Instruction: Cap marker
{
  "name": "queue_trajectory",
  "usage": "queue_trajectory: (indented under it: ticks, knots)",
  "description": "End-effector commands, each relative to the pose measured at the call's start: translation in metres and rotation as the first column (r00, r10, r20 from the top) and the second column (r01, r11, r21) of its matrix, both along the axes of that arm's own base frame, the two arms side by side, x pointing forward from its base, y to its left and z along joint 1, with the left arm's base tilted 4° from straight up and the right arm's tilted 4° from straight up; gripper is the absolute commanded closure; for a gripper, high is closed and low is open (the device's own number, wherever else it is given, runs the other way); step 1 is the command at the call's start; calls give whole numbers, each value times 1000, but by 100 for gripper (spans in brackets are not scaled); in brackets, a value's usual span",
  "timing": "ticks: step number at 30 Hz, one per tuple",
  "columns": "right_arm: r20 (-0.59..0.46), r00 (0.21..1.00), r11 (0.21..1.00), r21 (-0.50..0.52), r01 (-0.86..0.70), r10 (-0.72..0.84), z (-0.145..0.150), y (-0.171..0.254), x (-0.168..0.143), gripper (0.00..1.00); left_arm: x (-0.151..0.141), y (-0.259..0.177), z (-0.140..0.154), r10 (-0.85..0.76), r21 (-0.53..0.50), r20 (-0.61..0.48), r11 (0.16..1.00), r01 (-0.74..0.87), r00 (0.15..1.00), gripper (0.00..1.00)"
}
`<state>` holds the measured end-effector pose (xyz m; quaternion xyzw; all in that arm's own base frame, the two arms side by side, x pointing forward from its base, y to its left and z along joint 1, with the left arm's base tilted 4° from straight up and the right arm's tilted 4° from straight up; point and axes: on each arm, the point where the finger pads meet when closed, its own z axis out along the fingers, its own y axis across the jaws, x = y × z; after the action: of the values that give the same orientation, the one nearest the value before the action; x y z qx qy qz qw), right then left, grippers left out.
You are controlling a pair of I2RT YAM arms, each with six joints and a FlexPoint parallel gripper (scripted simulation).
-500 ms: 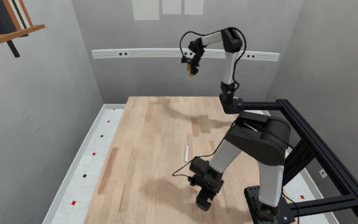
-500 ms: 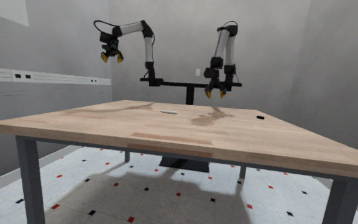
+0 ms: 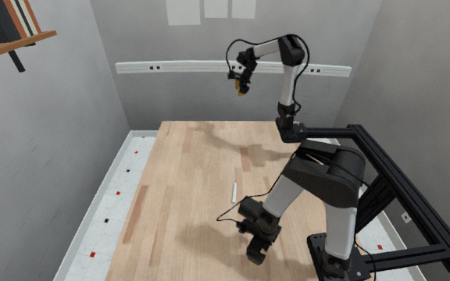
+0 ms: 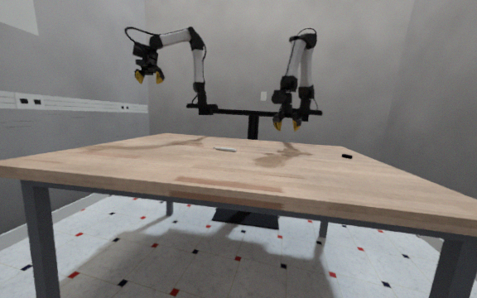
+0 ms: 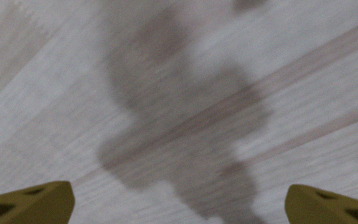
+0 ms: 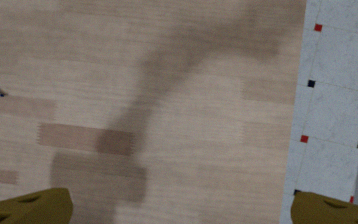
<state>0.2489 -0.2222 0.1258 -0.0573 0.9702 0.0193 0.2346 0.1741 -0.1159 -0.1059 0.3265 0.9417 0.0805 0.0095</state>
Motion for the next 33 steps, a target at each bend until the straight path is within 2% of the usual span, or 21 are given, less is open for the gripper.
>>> queue_trajectory:
  ticks: [1,9,21,27,33]
  knots:
    - [16,1000,1000,-15,-1,1,5,-3,1,0,5,-4,2,0,-10,19,1000,1,1000,0]
    - [12,1000,998,-65,-9,10,2,1,3,0,5,4,-1,32,8,-29,999,-32,999,0]
    - [-51,993,978,-173,-115,107,-32,53,14,0,47,49,-10,310,35,-125,951,-308,942,0]
    - [-121,968,941,-234,-244,221,-70,122,27,0,83,117,-23,581,50,-203,810,-585,788,0]
    - [-233,902,874,-250,-416,363,-120,200,32,0,93,207,-41,797,61,-276,573,-817,538,0]
